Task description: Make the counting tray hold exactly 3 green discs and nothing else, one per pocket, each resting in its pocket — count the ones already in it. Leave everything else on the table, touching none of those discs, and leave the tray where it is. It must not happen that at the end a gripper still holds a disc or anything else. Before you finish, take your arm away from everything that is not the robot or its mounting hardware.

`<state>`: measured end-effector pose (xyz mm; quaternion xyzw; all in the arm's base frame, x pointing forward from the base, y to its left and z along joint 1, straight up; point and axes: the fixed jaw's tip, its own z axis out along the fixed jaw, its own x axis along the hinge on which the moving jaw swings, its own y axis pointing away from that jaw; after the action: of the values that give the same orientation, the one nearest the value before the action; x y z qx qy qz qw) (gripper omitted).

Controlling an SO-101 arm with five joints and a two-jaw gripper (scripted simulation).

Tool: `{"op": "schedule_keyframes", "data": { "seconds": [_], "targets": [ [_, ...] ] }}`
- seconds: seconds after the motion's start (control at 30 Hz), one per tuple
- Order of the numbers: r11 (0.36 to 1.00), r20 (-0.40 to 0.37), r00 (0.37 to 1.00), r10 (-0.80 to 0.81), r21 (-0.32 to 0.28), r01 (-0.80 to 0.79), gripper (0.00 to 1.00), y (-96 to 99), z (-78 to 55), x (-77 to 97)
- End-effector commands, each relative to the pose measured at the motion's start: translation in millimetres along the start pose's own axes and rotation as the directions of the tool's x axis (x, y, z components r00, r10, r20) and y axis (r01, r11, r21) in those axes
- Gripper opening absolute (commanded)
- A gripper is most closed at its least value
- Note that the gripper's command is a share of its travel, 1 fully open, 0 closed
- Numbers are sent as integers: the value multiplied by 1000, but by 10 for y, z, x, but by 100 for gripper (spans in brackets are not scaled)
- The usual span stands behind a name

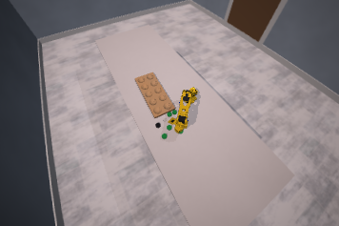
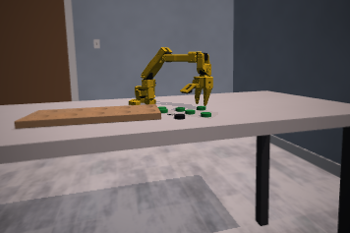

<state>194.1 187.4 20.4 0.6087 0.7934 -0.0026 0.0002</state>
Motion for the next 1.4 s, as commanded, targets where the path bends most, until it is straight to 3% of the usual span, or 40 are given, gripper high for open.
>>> {"op": "schedule_keyframes", "data": {
  "seconds": [0.0,0.23,1.37],
  "targets": [
    [997,-43,999,-9,-74,6,27,65,-142,51],
    [997,-43,999,-9,-74,6,27,69,-64,53],
    [997,-45,999,-9,-77,5,27,74,-74,55]
  ]
}}
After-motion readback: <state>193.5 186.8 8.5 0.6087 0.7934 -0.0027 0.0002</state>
